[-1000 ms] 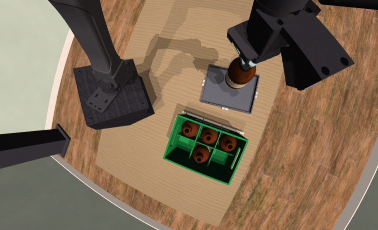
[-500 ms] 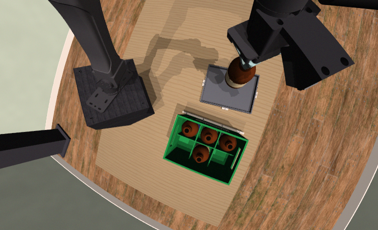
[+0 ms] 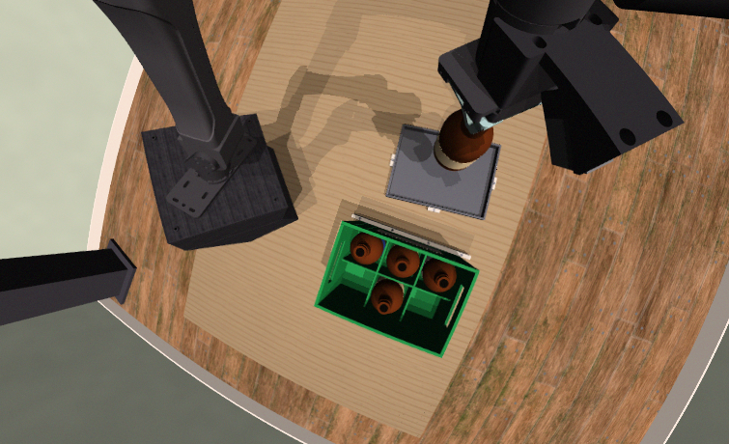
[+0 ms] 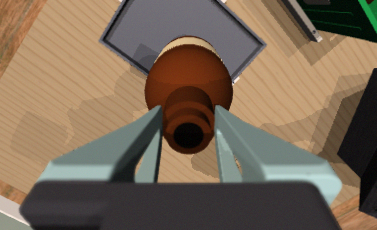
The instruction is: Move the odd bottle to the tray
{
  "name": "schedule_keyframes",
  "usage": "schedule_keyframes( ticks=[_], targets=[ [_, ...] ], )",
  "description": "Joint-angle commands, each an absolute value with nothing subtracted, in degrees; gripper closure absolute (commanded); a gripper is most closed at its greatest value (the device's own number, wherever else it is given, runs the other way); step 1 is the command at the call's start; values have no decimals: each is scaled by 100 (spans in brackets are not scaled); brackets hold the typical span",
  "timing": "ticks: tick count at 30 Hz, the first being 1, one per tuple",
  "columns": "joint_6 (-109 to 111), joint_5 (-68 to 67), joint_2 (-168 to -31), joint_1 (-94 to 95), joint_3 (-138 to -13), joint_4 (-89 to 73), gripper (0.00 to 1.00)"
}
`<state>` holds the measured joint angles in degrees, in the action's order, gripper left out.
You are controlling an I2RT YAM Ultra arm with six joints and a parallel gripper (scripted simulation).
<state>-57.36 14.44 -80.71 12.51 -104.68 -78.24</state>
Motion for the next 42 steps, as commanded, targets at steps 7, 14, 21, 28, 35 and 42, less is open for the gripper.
schedule_keyframes(
  ticks=[7,14,21,28,35,42],
  targets=[
    [-5786,1351,-7787,1251,-10677,-7801,100],
    [-5804,1344,-7782,1274,-10645,-7697,100],
    [-5840,1314,-7793,1319,-10377,-7593,100],
    [-5896,1271,-7755,1317,-10393,-7452,100],
    [-5969,1218,-7775,1492,-9934,-7208,100],
    [-6077,1138,-7776,1642,-9622,-6874,100]
  ],
)
